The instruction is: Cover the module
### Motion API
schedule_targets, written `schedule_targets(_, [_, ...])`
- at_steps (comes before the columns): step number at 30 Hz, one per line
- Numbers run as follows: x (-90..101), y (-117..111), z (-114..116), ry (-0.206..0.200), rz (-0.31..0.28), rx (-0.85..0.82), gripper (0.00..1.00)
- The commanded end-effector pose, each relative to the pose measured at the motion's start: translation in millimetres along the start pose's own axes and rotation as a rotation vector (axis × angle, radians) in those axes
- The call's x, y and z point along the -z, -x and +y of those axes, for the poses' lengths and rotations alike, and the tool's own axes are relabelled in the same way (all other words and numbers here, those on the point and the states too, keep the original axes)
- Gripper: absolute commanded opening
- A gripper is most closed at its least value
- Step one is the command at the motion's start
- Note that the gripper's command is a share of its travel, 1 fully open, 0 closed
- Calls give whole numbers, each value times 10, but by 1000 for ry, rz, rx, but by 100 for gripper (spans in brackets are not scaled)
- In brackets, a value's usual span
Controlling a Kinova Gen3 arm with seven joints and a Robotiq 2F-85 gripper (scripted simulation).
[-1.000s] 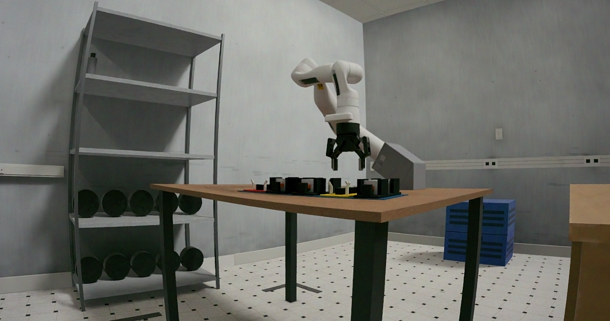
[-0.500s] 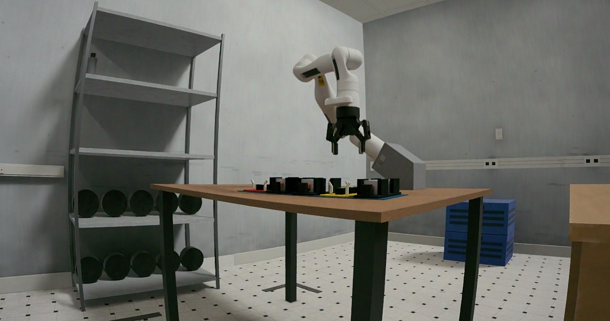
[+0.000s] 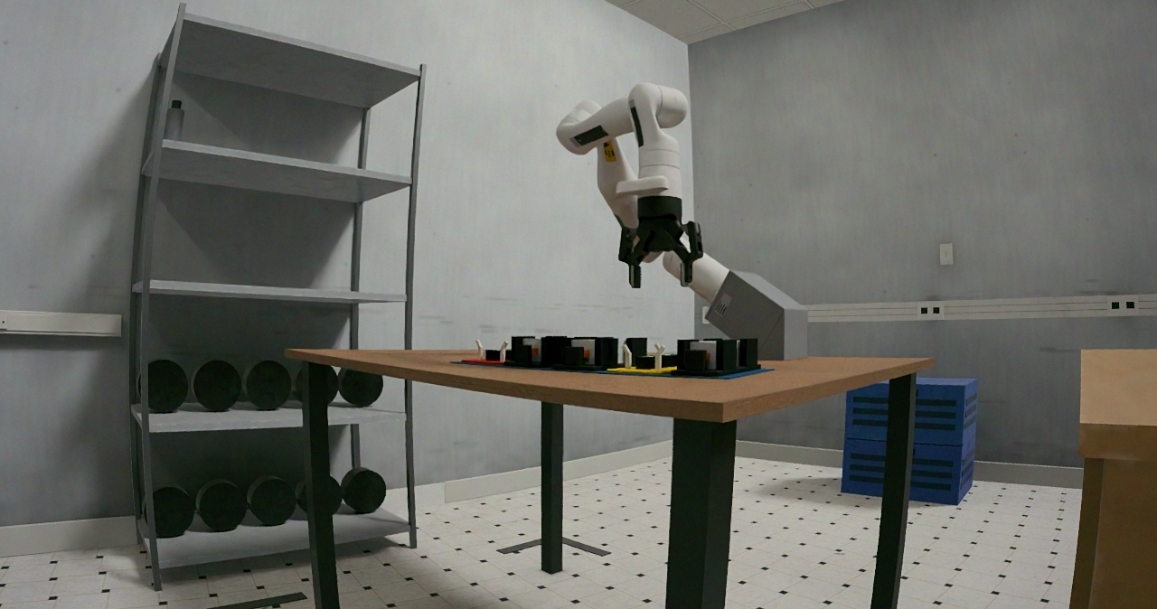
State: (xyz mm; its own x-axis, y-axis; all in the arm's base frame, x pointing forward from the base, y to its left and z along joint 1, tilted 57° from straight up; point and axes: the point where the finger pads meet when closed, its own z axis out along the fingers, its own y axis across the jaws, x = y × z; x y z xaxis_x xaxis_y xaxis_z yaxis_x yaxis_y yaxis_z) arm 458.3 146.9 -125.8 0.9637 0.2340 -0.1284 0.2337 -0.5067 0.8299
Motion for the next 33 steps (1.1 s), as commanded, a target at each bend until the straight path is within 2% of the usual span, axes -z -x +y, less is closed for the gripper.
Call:
schedule_targets(1, [-1, -4, -2, -1, 2, 0, 100])
schedule_targets(33, [-85, -4, -2, -1, 2, 0, 100])
